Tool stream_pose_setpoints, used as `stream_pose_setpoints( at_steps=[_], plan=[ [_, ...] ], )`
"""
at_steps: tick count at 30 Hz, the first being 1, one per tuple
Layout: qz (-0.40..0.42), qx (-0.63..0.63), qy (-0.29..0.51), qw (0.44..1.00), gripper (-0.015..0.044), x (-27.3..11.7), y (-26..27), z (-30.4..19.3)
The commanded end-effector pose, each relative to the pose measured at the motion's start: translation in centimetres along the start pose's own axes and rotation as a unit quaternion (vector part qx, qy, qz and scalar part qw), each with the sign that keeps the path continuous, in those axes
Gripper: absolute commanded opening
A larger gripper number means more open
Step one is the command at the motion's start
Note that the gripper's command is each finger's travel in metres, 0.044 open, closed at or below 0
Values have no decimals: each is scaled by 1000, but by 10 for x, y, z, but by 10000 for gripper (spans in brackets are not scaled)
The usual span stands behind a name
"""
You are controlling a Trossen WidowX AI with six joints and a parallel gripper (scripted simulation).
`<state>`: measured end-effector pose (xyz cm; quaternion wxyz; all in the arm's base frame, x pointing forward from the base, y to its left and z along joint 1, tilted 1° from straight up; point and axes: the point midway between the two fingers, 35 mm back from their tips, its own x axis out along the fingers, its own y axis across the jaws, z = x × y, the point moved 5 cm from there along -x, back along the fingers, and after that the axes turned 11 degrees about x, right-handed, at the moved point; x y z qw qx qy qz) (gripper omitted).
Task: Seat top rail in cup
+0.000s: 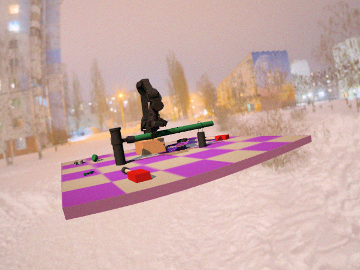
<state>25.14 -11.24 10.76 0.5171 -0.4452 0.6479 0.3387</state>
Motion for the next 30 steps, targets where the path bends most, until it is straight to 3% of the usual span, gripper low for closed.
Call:
stream_pose_setpoints(
  at_steps=[1,30],
  plan=[
    [-2,1,10,1000,0,-2,-2,-7],
    [-2,1,11,1000,0,-1,-8,-20]
  ],
)
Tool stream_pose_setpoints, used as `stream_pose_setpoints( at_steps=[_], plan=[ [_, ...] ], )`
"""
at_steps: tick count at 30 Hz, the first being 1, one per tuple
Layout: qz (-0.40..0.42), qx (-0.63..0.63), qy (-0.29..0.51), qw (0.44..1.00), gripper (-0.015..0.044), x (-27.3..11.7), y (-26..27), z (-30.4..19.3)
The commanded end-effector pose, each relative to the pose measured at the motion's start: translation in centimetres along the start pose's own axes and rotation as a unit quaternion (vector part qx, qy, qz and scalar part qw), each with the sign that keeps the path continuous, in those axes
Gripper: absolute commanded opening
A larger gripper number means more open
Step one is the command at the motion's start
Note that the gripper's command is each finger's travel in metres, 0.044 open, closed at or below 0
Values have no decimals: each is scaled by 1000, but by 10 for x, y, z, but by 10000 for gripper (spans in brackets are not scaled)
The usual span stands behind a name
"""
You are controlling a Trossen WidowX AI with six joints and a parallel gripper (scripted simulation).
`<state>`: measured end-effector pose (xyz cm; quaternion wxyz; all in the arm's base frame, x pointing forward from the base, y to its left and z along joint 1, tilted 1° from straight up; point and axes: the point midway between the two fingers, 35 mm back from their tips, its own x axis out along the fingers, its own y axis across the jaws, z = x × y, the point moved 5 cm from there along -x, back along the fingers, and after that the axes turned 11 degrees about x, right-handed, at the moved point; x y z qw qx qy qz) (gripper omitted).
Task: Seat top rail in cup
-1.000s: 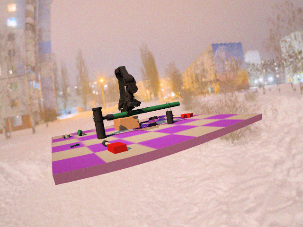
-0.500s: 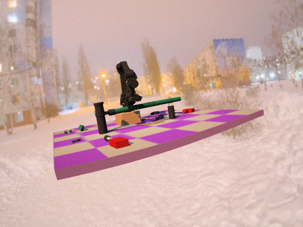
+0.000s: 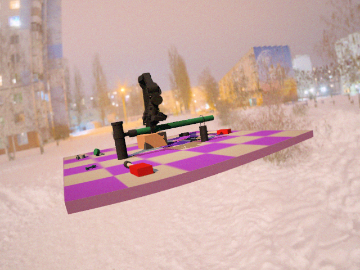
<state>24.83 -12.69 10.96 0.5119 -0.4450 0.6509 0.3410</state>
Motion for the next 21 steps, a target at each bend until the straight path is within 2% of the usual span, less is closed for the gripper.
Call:
stream_pose_setpoints(
  at_steps=[1,9,21],
  plan=[
    [0,0,0,1000,0,0,0,0],
    [0,0,0,1000,0,0,0,0],
    [0,0,0,1000,315,-5,0,3]
  ],
)
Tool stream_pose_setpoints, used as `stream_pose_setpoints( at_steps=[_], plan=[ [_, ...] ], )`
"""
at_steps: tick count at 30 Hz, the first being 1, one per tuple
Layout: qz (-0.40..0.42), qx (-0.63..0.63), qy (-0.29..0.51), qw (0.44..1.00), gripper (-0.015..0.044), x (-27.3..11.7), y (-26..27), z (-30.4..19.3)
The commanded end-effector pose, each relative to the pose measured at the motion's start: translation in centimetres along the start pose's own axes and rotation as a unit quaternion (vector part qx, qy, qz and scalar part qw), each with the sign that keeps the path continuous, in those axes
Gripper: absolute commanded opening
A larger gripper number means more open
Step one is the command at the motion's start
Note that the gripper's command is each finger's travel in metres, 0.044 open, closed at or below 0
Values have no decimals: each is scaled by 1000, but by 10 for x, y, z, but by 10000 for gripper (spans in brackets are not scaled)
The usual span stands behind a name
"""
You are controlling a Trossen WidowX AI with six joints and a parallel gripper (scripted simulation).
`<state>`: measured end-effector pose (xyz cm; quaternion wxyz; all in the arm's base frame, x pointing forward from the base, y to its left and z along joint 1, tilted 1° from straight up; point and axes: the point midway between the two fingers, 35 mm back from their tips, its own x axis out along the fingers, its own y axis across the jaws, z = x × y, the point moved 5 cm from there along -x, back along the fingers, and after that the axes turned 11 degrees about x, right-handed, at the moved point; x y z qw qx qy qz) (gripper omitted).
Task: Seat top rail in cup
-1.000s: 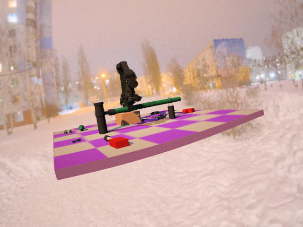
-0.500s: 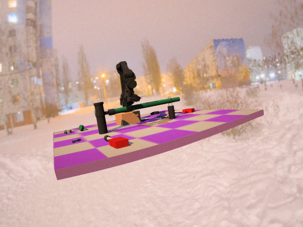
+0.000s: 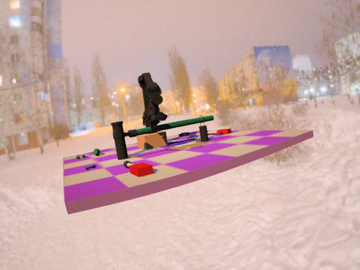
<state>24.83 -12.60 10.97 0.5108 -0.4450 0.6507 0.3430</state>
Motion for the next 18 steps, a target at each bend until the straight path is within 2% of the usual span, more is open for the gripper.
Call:
stream_pose_setpoints(
  at_steps=[1,5,10,18],
  plan=[
    [-1,2,0,1000,341,-7,0,4],
    [-1,2,-1,1000,440,-25,2,14],
    [-1,2,-1,1000,440,-47,7,27],
    [-1,2,-1,1000,440,-48,7,27]
  ],
)
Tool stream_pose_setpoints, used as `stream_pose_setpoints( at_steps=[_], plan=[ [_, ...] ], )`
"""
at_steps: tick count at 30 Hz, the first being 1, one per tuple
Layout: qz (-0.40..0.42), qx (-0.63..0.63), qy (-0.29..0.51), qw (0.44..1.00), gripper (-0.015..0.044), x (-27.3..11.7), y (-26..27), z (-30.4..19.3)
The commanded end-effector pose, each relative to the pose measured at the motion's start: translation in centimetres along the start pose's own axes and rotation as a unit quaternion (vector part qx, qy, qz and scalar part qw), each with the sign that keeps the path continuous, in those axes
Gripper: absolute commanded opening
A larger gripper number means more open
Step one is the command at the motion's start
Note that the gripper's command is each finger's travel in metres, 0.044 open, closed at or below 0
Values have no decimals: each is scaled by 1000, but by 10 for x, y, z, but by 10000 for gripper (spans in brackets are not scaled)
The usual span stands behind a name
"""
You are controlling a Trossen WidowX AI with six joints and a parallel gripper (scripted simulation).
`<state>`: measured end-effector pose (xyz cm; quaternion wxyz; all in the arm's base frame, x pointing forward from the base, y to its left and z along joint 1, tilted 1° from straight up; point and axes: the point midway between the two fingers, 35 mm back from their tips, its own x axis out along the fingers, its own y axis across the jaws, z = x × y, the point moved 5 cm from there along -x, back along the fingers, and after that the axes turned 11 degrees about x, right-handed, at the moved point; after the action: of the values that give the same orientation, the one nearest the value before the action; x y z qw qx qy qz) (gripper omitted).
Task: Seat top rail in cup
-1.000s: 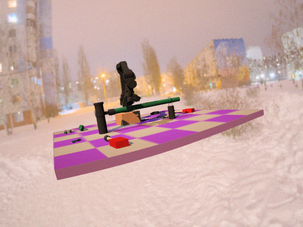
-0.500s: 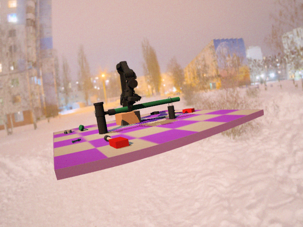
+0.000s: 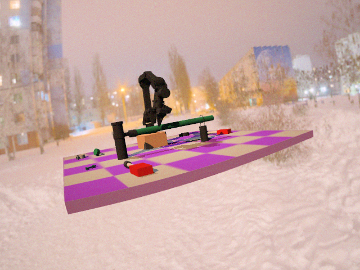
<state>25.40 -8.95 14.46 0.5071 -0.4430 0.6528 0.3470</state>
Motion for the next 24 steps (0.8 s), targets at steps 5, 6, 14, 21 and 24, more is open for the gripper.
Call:
stream_pose_setpoints(
  at_steps=[5,6,14,21,24],
  plan=[
    [0,0,0,1000,440,-19,1,0],
    [0,0,0,1000,440,-28,2,0],
    [0,0,0,1000,440,-49,5,-1],
    [0,0,0,1000,440,-49,5,-1],
    [0,0,0,1000,440,-49,5,-1]
  ],
)
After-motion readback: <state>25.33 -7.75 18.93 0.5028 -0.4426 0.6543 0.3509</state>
